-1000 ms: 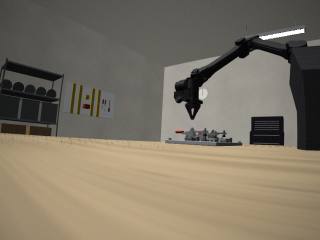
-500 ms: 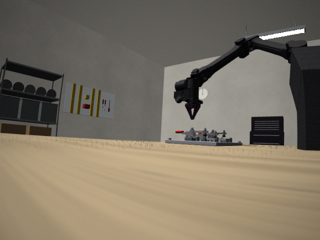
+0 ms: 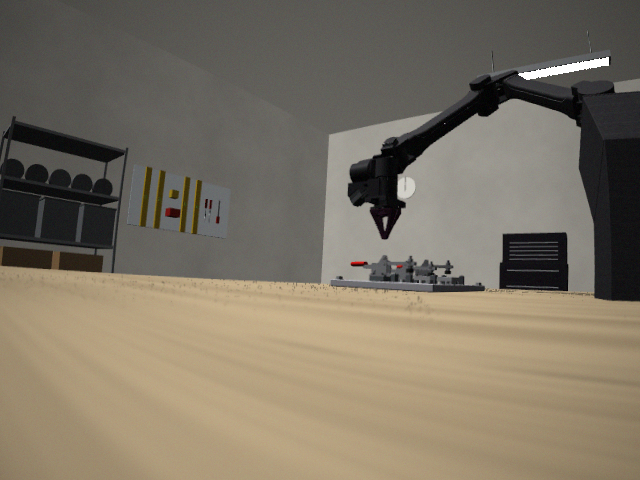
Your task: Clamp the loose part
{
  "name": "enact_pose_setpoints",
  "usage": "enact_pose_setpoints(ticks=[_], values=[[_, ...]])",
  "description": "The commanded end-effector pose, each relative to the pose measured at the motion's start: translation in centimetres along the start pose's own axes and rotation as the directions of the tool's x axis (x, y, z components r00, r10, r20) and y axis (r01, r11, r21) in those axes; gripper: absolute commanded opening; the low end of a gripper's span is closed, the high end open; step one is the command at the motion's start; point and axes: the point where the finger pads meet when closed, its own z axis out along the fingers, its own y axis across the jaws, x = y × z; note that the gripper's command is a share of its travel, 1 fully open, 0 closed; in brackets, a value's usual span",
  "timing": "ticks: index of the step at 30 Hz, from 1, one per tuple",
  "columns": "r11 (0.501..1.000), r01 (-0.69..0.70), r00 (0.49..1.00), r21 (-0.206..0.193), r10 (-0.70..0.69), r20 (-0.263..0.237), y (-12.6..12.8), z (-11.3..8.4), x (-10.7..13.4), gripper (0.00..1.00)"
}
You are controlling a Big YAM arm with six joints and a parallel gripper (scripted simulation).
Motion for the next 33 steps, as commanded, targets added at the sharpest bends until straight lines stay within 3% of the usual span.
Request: enact_pose_setpoints(ticks=[1,8,9,33], values=[[1.0,-0.018,0.999,0.0,0.018,0.029,-0.58,-1.71,-1.29,0.0],[1.0,-0.018,0.999,0.0,0.018,0.029,-0.58,-1.71,-1.29,0.0],[1.0,-0.018,0.999,0.0,0.018,0.029,-0.58,-1.71,-1.29,1.0],[1.0,-0.018,0.999,0.0,0.018,0.029,-0.58,-1.71,-1.29,1.0]])
